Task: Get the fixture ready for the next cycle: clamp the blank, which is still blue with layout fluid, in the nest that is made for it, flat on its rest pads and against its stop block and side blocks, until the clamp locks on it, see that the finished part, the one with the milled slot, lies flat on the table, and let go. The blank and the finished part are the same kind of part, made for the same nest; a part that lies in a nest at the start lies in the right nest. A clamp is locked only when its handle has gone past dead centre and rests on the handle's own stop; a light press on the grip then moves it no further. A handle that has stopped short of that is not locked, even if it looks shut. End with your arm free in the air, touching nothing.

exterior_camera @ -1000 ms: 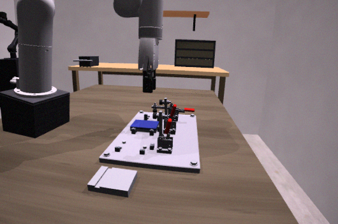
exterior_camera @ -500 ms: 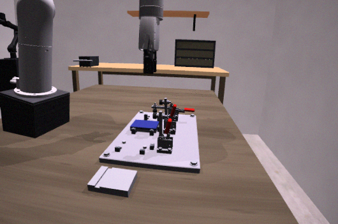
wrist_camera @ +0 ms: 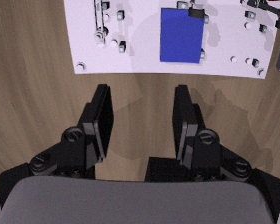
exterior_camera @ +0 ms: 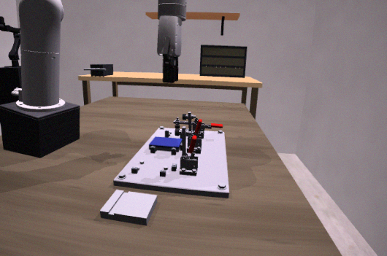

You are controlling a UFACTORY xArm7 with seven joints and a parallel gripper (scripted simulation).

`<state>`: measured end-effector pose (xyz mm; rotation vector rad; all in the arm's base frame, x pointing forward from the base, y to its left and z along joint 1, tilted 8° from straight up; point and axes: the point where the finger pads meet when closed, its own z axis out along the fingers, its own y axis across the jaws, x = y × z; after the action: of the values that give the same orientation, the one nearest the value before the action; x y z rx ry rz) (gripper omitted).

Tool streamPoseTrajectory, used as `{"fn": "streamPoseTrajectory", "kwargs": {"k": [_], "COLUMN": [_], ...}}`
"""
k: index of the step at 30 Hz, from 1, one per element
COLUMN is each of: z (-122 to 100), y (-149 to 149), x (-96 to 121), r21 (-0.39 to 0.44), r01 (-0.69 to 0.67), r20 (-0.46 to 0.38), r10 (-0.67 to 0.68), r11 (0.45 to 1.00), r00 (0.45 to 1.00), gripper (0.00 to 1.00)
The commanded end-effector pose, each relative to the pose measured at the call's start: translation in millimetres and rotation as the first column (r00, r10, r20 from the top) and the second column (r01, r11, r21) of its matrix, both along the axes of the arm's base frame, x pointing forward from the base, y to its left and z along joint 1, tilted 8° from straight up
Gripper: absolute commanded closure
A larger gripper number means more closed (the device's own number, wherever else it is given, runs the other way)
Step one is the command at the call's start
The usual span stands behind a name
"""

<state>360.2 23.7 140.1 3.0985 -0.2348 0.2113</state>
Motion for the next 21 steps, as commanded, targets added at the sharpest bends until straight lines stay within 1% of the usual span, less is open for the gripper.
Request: {"fn": "streamPoseTrajectory", "kwargs": {"k": [1,3,5,9,21], "z": [2,2,2,2,2], "y": [-19,-32,-32,-48,-50], "x": [-2,-4,-4,-6,-7], "r21": [0.002,0.002,0.002,0.002,0.002], "r01": [0.003,0.003,0.003,0.003,0.003], "r20": [0.004,0.004,0.004,0.004,0.004], "r10": [-0.003,-0.003,-0.003,-0.003,-0.003], "r11": [1.000,1.000,1.000,1.000,1.000], "r00": [1.000,1.000,1.000,1.000,1.000], "gripper": [0.53,0.53,0.53,0.53,0.53]}}
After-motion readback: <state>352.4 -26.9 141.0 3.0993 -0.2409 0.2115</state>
